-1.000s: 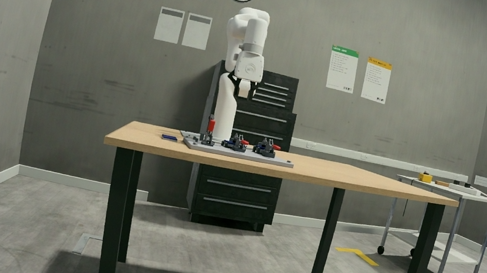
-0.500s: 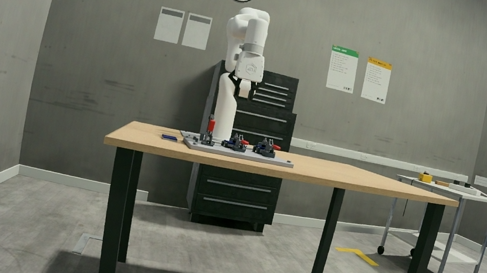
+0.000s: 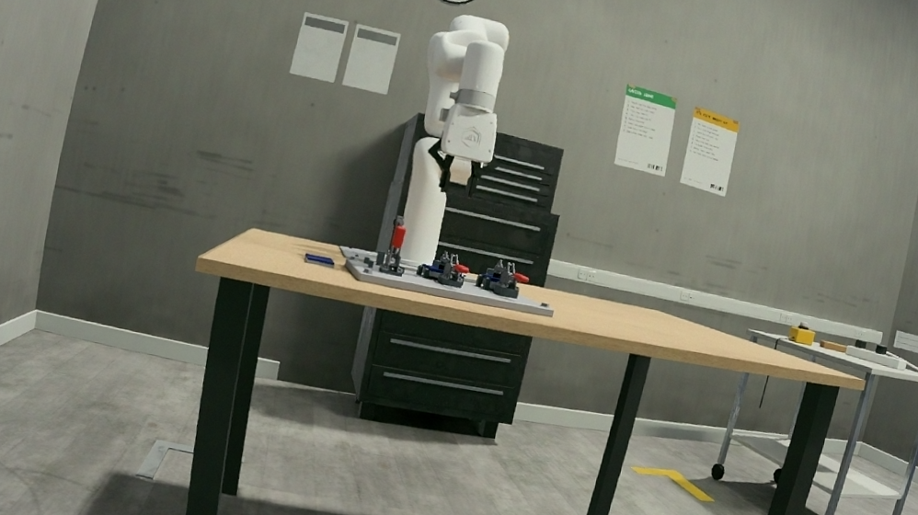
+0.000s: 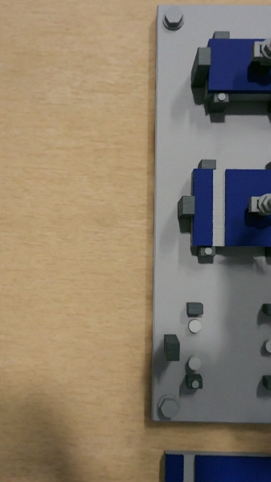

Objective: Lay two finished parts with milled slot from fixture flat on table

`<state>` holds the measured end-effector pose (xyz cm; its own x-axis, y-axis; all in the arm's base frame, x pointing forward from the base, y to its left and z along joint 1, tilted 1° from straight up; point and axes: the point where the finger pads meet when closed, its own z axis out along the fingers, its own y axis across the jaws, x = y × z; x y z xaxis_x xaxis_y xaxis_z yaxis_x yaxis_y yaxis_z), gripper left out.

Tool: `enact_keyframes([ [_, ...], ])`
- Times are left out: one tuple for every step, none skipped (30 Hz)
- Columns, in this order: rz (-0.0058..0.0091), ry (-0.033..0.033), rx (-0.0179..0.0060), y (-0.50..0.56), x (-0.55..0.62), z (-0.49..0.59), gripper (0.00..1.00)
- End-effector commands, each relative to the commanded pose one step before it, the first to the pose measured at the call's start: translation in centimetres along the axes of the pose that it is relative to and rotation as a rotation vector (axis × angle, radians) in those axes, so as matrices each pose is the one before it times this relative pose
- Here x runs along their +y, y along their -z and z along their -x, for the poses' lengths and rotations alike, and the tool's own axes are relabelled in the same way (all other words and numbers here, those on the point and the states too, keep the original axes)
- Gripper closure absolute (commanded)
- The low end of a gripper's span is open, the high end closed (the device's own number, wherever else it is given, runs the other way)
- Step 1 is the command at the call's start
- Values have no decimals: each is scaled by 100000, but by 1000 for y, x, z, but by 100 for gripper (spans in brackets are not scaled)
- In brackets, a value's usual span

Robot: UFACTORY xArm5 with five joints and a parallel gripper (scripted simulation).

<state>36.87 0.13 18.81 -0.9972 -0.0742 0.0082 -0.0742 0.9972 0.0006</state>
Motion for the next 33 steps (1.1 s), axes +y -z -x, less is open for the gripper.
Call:
enact_keyframes([
  [-28, 1, -418, -2264, -44, 150, 52],
  [0, 0, 0, -423, -6, 0, 52],
  [0, 0, 0, -385, -6, 0, 52],
  [0, 0, 0, -339, -5, -1, 52],
  [0, 0, 0, -285, -4, 0, 52],
  [0, 0, 0, -228, -3, 0, 52],
  [0, 0, 0, -169, -2, 0, 52],
  [0, 0, 0, -113, -2, 0, 52],
  [0, 0, 0, 0, 0, 0, 52],
  [0, 0, 0, 0, 0, 0, 52],
  [0, 0, 0, -64, -1, 0, 52],
  [0, 0, 0, -26, 0, 0, 52],
  [0, 0, 0, -4, 0, 0, 52],
  [0, 0, 0, 0, 0, 3, 52],
  [0, 0, 0, 0, 0, 21, 52],
  [0, 0, 0, 0, 0, 55, 52],
  [0, 0, 0, 0, 0, 100, 52],
  [0, 0, 0, 0, 0, 156, 52],
  [0, 0, 1, -1, 0, 218, 52],
  [0, 0, 1, 0, 0, 287, 52],
  [0, 0, 1, 0, 0, 359, 52],
  [0, 0, 1, -1, 0, 432, 52],
  [0, 0, 1, 0, 0, 504, 52],
  [0, 0, 1, -1, 0, 568, 52],
  [0, 0, 2, -1, 0, 623, 52],
  [0, 0, 0, 0, 0, 0, 52],
  [0, 0, 0, 0, 0, 0, 52],
  [0, 0, 2, -1, 0, 671, 52],
  [0, 0, 2, 0, 0, 710, 52],
  [0, 0, 2, -1, 0, 740, 52],
  [0, 0, 2, 0, 0, 759, 52],
  [0, 0, 2, -1, 0, 769, 52],
  [0, 0, 2, -1, 0, 769, 52],
])
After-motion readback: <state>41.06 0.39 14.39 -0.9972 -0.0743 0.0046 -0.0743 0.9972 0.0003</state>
